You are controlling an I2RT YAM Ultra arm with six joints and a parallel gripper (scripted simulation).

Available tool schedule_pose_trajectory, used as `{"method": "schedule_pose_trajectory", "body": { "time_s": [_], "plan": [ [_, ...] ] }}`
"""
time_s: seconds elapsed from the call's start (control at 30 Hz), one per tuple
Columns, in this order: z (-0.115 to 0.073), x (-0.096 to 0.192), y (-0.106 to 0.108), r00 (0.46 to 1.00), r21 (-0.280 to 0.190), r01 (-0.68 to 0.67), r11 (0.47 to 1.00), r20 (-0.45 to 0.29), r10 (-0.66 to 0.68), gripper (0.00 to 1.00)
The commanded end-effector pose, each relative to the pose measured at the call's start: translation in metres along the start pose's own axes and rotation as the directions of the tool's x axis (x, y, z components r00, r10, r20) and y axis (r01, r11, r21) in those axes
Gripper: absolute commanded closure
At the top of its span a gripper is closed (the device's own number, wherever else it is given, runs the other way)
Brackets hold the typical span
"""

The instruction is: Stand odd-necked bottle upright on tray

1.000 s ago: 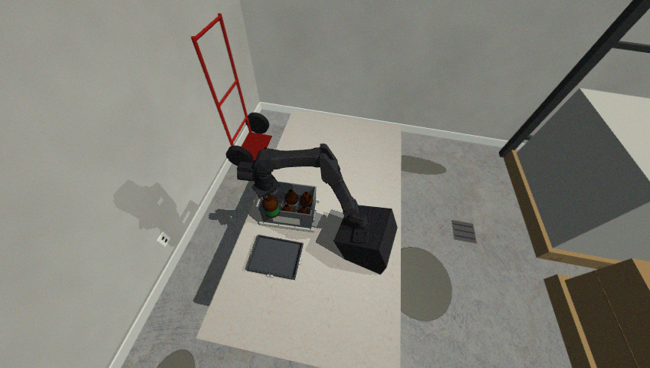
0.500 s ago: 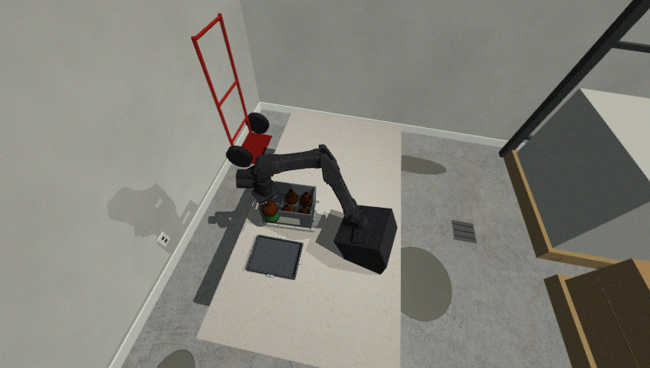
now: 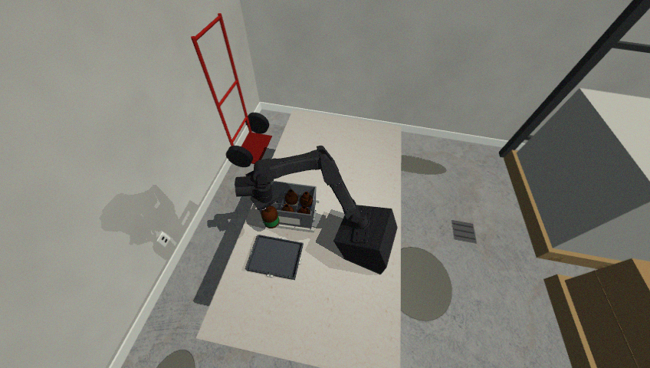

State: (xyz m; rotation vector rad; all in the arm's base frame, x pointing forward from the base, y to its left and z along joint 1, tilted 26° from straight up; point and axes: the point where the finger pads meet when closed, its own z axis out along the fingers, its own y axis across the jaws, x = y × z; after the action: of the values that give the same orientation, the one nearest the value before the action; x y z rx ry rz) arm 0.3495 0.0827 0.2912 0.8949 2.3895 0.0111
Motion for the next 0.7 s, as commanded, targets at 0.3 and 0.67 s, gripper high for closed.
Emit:
{"method": "schedule_pose_trajectory", "body": {
  "time_s": [0.3,0.67],
  "plan": [
    [-0.014,0.013,0.014,0.999,-0.015,-0.021,1.000,0.029,0.022,1.00],
    [-0.022,0.030,0.025,0.999,-0.029,-0.028,0.999,0.033,0.029,1.00]
  ]
}}
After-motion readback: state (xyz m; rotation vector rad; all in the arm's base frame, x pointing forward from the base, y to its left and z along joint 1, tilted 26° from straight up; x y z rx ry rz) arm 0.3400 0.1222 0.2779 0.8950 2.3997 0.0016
